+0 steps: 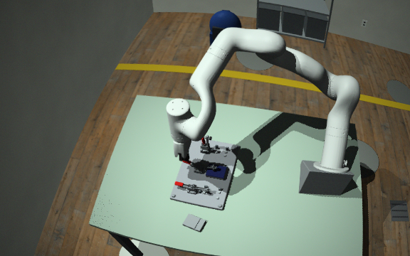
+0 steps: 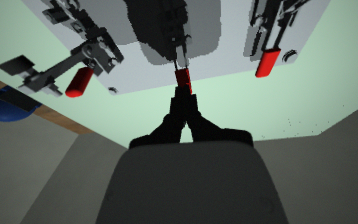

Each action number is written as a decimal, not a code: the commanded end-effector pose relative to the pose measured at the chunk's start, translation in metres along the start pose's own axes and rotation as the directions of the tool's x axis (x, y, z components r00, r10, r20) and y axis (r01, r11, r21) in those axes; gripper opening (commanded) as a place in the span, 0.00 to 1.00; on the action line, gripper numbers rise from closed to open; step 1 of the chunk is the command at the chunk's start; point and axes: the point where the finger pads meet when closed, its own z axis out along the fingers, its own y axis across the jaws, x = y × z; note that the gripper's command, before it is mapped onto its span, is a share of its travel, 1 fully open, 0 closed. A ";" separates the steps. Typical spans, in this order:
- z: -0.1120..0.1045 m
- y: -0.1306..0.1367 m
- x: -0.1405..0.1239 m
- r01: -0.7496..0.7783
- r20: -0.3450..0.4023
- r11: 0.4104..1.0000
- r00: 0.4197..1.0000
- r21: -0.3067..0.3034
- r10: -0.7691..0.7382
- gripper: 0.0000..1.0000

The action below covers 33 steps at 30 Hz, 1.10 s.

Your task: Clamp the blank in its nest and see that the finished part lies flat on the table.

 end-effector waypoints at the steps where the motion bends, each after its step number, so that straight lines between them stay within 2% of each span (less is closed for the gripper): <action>1: -0.001 0.000 -0.001 -0.001 0.002 1.000 1.000 -0.001 0.001 0.00; 33: 0.003 0.000 -0.001 -0.001 0.002 1.000 1.000 -0.001 0.001 0.00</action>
